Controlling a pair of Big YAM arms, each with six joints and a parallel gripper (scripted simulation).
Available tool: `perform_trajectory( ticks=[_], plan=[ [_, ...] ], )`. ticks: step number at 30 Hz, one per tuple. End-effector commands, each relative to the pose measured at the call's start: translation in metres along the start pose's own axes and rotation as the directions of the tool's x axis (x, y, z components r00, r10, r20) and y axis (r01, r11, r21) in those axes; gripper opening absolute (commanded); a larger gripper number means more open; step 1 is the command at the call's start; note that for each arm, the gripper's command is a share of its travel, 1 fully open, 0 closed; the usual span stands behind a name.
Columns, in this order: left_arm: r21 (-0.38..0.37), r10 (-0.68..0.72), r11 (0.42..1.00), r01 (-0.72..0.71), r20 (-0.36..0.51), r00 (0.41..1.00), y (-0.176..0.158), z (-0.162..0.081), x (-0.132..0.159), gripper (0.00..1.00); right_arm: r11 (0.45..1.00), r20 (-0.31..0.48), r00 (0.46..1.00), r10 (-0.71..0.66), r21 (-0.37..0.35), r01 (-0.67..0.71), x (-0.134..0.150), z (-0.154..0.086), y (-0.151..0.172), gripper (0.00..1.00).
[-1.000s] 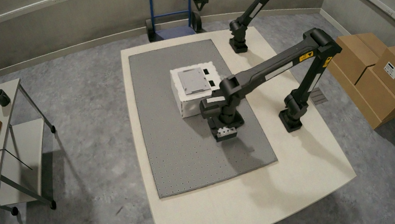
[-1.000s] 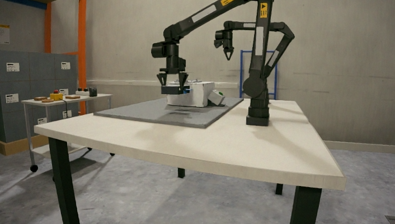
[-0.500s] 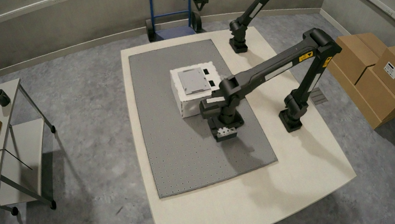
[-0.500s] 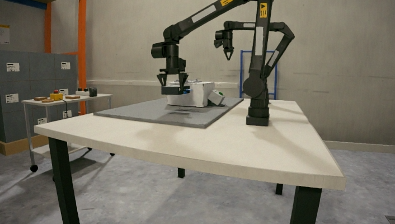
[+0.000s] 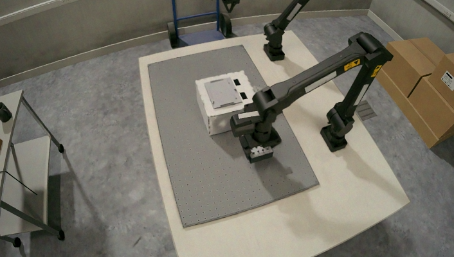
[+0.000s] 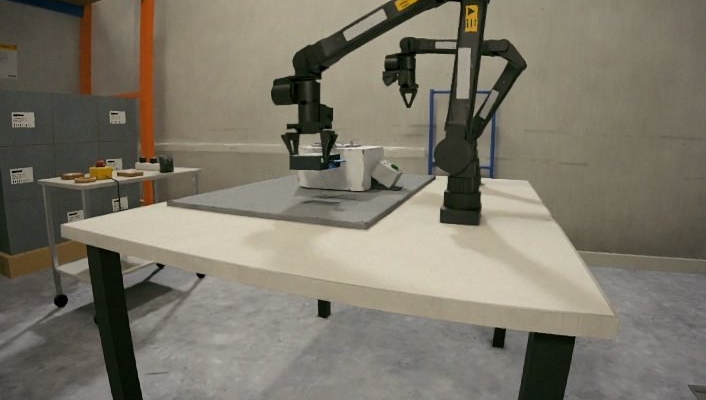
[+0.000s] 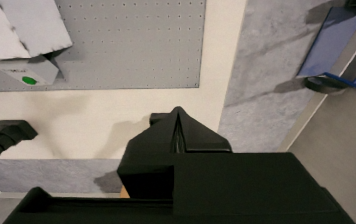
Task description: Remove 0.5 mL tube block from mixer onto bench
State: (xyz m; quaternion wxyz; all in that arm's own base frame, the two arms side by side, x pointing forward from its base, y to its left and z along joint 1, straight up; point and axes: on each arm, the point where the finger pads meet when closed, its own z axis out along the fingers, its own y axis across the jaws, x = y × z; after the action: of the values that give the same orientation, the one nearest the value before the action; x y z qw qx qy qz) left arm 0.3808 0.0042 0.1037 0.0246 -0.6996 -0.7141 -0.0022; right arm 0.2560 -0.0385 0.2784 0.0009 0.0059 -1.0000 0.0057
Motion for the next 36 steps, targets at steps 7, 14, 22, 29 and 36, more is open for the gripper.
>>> perform_trajectory(
  ticks=[7,14,22,29,36],
  plan=[
    [-0.091,-0.005,0.996,0.006,0.006,1.0,0.025,-0.015,0.0,0.0,1.0,0.067,0.998,0.0,0.008,0.0,-0.014,-0.026,-0.001,0.0],
    [-0.041,-0.004,0.999,0.004,0.002,1.0,0.014,0.015,-0.001,0.0,1.0,0.05,0.999,0.0,0.006,0.0,-0.011,-0.02,0.0,0.0],
    [-0.091,-0.006,0.996,0.006,0.005,1.0,0.027,0.008,-0.001,0.0,1.0,0.025,1.0,0.0,0.002,0.0,-0.006,-0.011,0.001,0.0],
    [-0.07,-0.005,0.998,0.005,0.004,1.0,0.021,0.029,-0.002,0.0,1.0,-0.003,1.0,0.0,-0.002,0.0,0.0,0.0,0.002,0.0],
    [-0.041,-0.004,0.999,0.004,0.003,1.0,0.016,0.047,-0.002,0.0,1.0,0.011,1.0,0.0,0.0,0.0,-0.003,-0.006,0.001,0.0]
  ],
)
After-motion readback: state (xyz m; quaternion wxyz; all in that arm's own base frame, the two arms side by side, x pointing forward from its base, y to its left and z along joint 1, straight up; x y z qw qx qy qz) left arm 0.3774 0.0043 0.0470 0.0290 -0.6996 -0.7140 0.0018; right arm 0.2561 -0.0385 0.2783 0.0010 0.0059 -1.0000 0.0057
